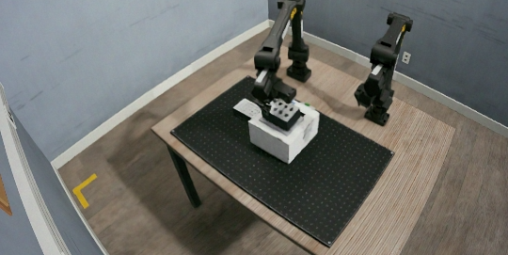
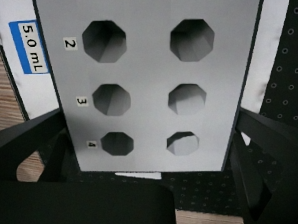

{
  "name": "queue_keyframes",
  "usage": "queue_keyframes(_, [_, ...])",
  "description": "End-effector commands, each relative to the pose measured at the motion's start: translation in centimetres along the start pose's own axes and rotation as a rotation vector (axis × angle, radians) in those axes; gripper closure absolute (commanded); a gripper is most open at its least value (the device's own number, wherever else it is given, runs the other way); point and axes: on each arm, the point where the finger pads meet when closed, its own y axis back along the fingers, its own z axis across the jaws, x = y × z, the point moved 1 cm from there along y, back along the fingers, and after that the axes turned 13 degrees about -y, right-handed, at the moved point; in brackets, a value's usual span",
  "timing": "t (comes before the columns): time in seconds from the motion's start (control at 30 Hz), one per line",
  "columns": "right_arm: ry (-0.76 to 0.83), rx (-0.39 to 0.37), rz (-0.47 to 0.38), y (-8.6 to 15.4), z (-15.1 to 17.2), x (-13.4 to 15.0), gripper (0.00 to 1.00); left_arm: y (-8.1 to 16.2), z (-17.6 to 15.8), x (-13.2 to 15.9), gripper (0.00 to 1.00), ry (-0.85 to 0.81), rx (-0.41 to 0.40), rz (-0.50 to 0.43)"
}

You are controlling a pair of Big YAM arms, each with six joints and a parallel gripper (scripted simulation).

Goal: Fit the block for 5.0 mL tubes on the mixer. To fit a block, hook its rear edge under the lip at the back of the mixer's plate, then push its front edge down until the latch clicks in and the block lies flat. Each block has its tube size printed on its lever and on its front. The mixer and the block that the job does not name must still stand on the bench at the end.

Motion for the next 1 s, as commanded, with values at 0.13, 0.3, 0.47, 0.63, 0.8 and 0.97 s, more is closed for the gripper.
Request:
queue_keyframes(0.13, [0.018,0.103,-0.083,5.4,-1.3,-1.6,1.00,0.5,0.4,0.0,0.00,0.019,-0.015,-0.038])
queue_keyframes(0.3, [0.019,0.103,-0.083,5.4,-1.3,-1.6,1.00,0.3,0.2,0.6,0.00,0.020,-0.008,-0.020])
queue_keyframes(0.47, [0.020,0.103,-0.082,5.4,-1.3,-1.6,1.00,0.3,0.0,1.1,0.00,0.020,-0.003,-0.007])
queue_keyframes(0.63, [0.021,0.103,-0.082,5.4,-1.2,-1.6,1.00,0.5,0.1,0.7,0.00,0.020,-0.002,-0.003])
queue_keyframes(0.8, [0.021,0.103,-0.082,5.4,-1.2,-1.6,1.00,0.6,0.3,0.3,0.00,0.019,-0.001,0.000])
queue_keyframes(0.97, [0.022,0.103,-0.081,5.4,-1.2,-1.6,1.00,0.9,0.6,-0.5,0.00,0.019,-0.005,-0.012])
